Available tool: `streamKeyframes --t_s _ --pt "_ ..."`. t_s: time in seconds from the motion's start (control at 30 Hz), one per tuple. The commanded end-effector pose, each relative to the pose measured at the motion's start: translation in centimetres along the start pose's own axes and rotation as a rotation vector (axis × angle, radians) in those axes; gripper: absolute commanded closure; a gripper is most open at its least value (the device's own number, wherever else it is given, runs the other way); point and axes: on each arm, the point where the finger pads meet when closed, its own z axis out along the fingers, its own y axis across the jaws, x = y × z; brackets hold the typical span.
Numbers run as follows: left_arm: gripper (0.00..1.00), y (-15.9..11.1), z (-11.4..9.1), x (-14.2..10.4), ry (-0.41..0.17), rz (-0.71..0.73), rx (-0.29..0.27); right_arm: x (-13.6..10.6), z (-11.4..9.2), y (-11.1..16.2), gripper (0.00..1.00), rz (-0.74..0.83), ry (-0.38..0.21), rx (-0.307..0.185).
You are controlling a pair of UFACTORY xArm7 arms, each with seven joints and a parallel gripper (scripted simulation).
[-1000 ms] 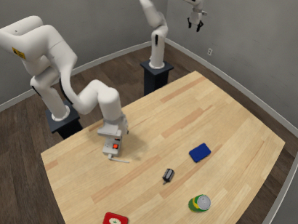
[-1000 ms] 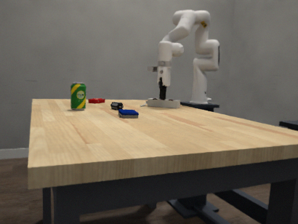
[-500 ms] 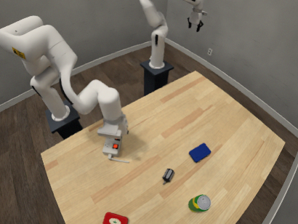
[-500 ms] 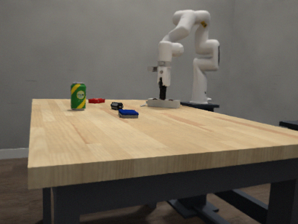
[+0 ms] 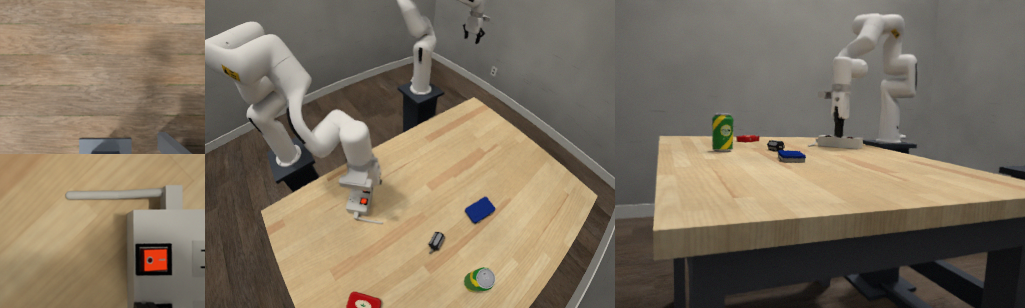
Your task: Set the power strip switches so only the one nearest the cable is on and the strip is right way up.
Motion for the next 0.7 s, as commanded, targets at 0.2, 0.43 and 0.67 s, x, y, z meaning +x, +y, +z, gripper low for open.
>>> streamKeyframes --t_s 0.2,0.43,0.67 --pt "0.0 0.0 -0.2 0.1 0.004 0.0 -0.001 0.0 -0.1 -0.2 1.0 0.0 0.001 0.004" --pt "0.0 0.0 -0.2 0.1 0.004 0.0 -0.001 0.0 -0.2 -0.2 1.0 0.0 0.001 0.004" --pt "0.0 0.0 -0.2 0.1 0.004 0.0 -0.001 0.0 -1.5 -0.2 1.0 0.0 0.001 0.004"
